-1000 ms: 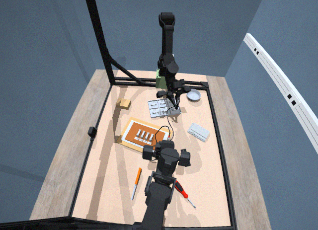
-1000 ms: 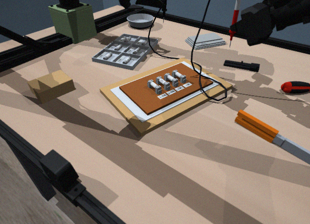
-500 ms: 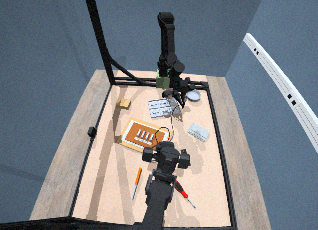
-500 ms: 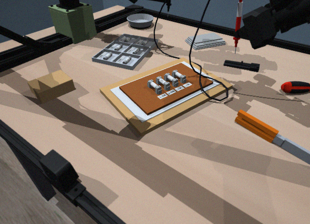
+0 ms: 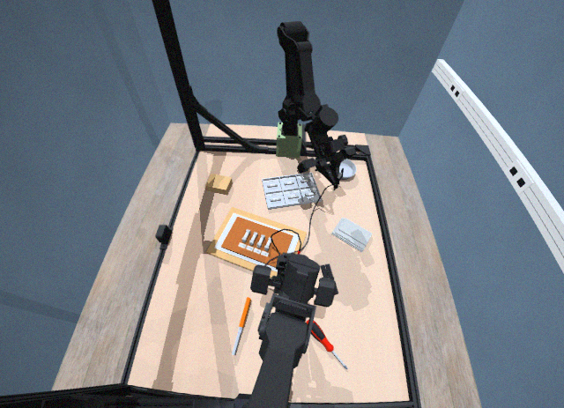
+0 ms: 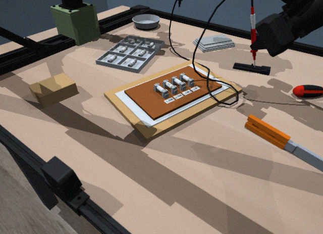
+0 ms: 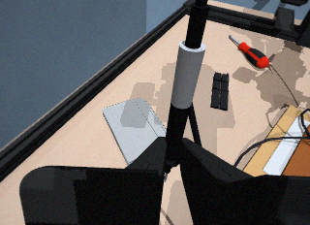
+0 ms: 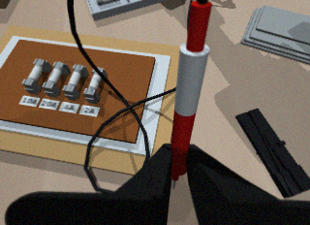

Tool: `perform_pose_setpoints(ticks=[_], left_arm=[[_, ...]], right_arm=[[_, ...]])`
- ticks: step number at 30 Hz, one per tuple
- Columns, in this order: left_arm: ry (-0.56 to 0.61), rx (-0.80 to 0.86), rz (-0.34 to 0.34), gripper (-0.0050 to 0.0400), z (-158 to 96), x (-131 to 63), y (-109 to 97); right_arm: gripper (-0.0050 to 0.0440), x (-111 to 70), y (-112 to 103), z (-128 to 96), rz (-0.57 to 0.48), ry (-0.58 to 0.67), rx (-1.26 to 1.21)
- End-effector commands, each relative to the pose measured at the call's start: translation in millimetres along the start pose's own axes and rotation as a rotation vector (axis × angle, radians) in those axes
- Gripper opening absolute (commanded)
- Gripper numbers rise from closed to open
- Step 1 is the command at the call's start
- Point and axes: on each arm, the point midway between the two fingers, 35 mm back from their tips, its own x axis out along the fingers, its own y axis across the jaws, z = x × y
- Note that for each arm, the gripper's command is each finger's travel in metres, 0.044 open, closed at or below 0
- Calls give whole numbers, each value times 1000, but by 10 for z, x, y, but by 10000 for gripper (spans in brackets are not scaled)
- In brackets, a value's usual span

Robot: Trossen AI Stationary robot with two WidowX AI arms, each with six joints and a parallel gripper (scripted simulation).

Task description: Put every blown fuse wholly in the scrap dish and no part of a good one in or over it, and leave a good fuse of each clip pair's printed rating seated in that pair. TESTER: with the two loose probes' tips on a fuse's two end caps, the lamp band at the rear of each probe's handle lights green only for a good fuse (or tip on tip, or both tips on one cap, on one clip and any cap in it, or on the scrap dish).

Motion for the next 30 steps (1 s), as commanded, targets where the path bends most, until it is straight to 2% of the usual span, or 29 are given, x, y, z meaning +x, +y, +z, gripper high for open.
perform_pose_setpoints(ticks=[1, 30], left_arm=[[-16, -12, 21, -50, 104, 28, 110], [-16, -87, 153, -50, 264, 108, 764]], right_arm=[[-50, -23, -14, 67, -6, 23, 4], [-50, -30, -27, -361, -14, 360, 38]])
